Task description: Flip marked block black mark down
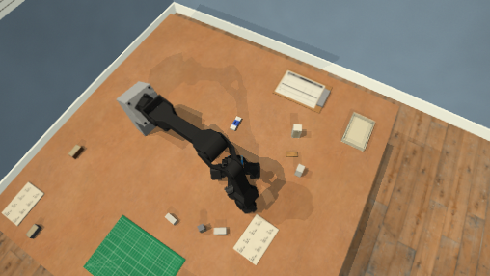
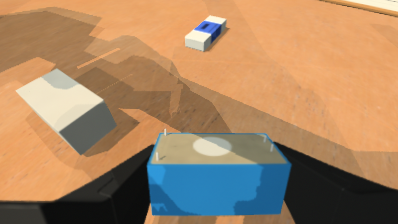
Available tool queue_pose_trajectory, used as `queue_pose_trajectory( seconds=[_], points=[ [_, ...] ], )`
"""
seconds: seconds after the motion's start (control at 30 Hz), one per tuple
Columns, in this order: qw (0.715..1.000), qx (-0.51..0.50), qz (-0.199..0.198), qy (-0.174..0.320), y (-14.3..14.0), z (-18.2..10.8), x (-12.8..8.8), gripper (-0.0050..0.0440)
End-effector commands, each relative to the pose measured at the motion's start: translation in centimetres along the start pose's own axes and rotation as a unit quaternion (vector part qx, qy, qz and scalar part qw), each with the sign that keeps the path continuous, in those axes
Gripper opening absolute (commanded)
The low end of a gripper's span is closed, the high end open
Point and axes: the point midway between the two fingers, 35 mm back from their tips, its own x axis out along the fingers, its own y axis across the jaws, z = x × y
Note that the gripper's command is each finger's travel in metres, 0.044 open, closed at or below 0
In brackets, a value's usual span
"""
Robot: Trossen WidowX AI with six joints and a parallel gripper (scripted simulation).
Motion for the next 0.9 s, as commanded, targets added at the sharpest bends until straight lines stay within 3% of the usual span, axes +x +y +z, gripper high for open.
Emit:
queue_pose_trajectory(
  seconds=[0.0, 0.43, 0.47, 0.87],
  points=[
    [1.0, -0.004, 0.0, 0.003, -0.17, -0.2, -0.04, 0.0308],
    [1.0, -0.004, 0.0, 0.003, -0.17, -0.2, -0.04, 0.0315],
    [1.0, -0.004, 0.0, 0.003, -0.17, -0.2, -0.04, 0.044],
    [1.0, -0.004, 0.0, 0.003, -0.17, -0.2, -0.04, 0.044]
  ],
)
